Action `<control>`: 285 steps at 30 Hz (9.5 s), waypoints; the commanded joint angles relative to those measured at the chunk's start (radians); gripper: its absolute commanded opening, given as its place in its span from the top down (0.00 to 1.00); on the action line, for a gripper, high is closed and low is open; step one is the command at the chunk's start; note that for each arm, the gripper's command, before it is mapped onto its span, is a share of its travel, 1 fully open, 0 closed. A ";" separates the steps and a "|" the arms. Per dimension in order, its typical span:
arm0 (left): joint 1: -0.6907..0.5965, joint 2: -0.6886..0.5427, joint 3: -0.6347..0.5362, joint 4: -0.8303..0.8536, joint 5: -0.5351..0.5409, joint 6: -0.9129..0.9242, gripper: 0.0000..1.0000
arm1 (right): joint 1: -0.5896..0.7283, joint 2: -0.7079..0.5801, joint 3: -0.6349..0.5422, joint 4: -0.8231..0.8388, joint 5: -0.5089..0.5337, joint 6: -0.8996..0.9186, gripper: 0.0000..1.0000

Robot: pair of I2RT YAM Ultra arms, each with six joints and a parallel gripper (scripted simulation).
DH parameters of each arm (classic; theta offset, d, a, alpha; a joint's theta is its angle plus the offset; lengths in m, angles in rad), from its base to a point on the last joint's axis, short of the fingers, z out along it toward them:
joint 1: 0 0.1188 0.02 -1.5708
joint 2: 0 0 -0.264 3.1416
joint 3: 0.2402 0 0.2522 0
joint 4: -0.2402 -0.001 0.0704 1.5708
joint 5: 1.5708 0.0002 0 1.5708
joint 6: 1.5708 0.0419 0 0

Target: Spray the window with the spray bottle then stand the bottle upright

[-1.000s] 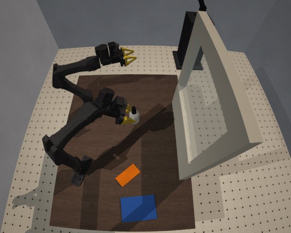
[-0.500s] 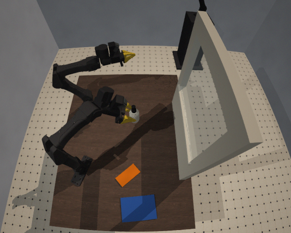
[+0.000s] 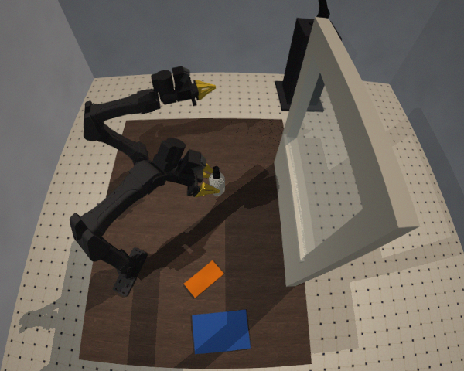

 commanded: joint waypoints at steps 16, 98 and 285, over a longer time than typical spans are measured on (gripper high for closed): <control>0.002 -0.001 0.024 -0.008 -0.002 -0.003 1.00 | -0.177 0.208 0.017 0.512 -0.113 -0.634 1.00; -0.362 1.018 0.698 1.089 1.146 -0.475 1.00 | -0.240 0.253 0.017 0.721 -0.165 -0.763 1.00; -0.325 1.162 0.598 1.356 1.204 -0.580 1.00 | -0.228 0.253 0.017 0.721 -0.170 -0.764 1.00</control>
